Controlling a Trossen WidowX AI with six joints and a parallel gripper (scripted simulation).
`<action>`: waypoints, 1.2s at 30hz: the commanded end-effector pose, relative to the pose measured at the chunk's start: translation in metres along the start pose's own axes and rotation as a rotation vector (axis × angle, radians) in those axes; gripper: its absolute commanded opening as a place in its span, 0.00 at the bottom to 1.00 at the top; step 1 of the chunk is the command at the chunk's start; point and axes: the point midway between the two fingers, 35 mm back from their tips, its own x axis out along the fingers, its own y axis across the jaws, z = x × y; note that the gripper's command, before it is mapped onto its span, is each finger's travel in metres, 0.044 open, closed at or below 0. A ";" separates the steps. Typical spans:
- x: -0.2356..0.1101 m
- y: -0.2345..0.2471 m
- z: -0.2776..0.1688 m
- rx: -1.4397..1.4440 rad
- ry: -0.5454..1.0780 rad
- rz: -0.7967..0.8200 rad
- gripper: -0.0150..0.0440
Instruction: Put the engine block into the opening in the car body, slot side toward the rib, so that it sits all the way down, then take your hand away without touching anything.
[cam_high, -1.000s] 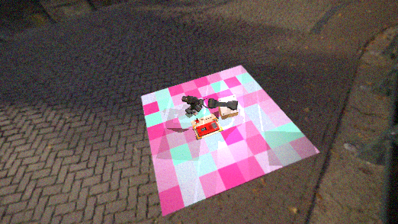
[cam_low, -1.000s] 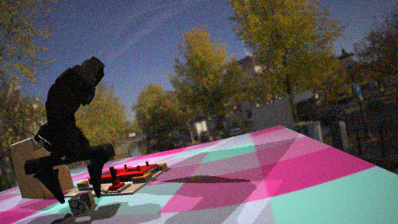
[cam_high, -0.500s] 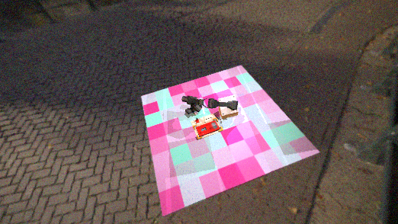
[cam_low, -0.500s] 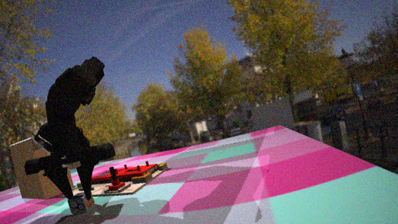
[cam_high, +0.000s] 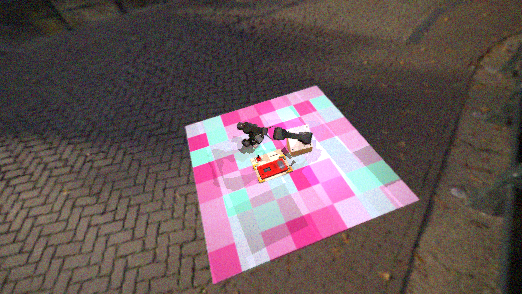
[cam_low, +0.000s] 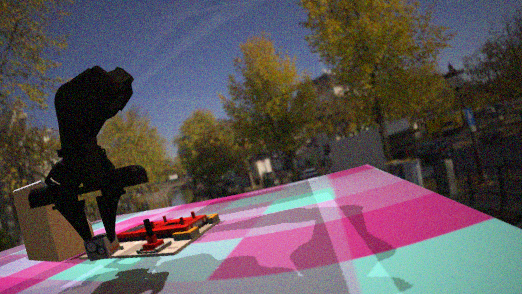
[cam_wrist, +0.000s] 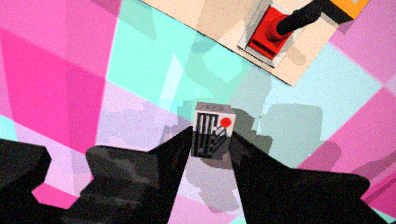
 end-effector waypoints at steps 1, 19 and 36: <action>-0.011 0.000 -0.002 -0.005 0.006 0.004 0.25; -0.068 0.001 0.000 -0.004 0.007 0.006 0.25; -0.087 -0.010 0.019 0.160 0.014 0.009 0.25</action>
